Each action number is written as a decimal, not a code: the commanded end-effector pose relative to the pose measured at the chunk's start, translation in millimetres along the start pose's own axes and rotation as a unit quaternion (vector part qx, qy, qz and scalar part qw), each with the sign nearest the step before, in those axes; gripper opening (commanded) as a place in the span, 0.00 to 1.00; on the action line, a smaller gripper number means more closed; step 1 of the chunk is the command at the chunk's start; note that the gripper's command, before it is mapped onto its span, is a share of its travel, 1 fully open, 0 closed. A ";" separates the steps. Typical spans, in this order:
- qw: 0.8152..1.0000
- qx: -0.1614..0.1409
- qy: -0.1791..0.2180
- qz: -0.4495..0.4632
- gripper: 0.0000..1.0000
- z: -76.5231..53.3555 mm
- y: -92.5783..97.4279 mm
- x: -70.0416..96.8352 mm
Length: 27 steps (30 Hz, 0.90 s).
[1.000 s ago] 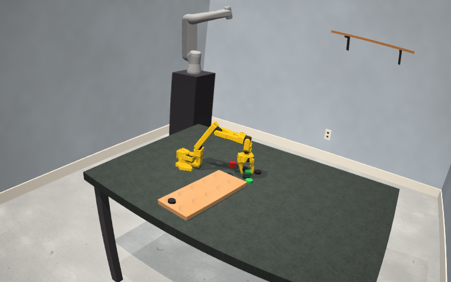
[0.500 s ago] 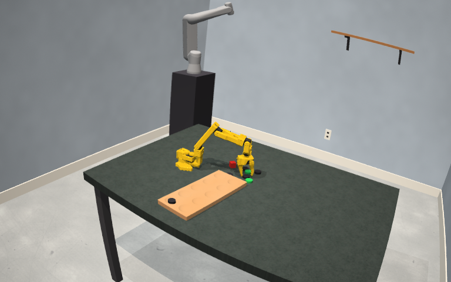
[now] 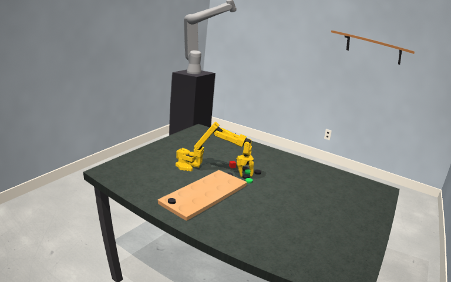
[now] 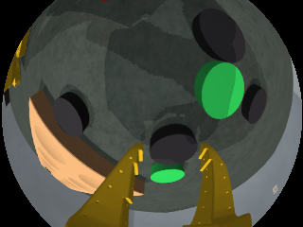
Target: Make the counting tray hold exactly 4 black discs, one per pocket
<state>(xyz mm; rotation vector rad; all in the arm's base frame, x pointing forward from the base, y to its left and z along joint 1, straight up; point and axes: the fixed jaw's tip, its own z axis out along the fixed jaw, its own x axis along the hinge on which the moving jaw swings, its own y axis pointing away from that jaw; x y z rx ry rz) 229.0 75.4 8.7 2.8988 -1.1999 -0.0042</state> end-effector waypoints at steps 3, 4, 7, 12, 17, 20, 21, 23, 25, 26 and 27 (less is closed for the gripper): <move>0.999 0.030 0.014 -0.002 0.24 -12.2 -7.6 3.0; 0.999 0.030 0.014 -0.002 0.23 -12.2 -7.6 3.0; 0.999 0.030 0.014 -0.002 0.20 -12.2 -7.6 3.0; 0.999 0.030 0.014 -0.002 0.12 -12.2 -7.6 3.0; 0.999 0.030 0.014 -0.002 0.04 -12.2 -7.6 3.0; 0.999 0.030 0.014 -0.002 0.03 -12.2 -7.6 3.0; 0.999 0.030 0.014 -0.002 0.02 -12.2 -7.6 3.0; 0.999 0.030 0.014 -0.002 0.01 -12.2 -7.6 3.0; 0.999 0.030 0.014 -0.002 0.00 -12.2 -7.6 3.0; 0.999 0.030 0.014 -0.002 0.00 -12.2 -7.6 3.0; 0.999 0.030 0.014 -0.002 0.00 -12.2 -7.6 3.0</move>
